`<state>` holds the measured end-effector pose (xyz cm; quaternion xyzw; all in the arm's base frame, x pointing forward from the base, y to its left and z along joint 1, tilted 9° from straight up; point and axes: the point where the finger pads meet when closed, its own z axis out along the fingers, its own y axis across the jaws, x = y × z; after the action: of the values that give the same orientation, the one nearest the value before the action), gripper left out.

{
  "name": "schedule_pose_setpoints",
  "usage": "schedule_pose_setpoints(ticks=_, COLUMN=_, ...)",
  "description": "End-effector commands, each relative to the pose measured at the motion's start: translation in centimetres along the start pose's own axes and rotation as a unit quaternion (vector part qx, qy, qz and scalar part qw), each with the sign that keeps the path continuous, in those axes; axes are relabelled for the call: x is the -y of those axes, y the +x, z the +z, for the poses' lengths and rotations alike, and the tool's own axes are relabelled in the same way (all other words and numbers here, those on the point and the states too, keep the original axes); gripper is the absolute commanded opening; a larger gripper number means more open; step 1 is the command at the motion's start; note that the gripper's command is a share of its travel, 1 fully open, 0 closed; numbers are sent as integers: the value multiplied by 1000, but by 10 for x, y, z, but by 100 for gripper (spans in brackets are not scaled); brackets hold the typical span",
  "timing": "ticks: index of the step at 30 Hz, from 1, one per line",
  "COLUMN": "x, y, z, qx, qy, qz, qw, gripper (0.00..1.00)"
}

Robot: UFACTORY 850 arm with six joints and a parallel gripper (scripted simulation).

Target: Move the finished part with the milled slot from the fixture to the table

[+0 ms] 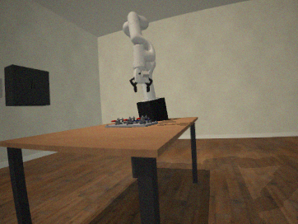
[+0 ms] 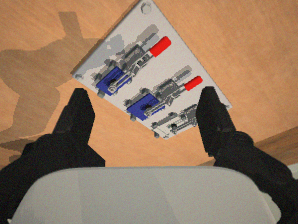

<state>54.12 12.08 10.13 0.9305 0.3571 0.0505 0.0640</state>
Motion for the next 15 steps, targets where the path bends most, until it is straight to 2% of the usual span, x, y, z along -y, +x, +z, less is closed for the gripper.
schedule_pose_setpoints(ticks=1, x=0, y=1, z=-1, qx=-1, qy=0, qz=0, qw=1000, gripper=100)
schedule_pose_setpoints(ticks=10, x=-1, y=0, z=-1, qx=-1, qy=-1, qz=1, qw=1000, gripper=100)
schedule_pose_setpoints(ticks=15, x=-11, y=-9, z=1, qx=2, qy=-9, qz=14, qw=1000, gripper=100)
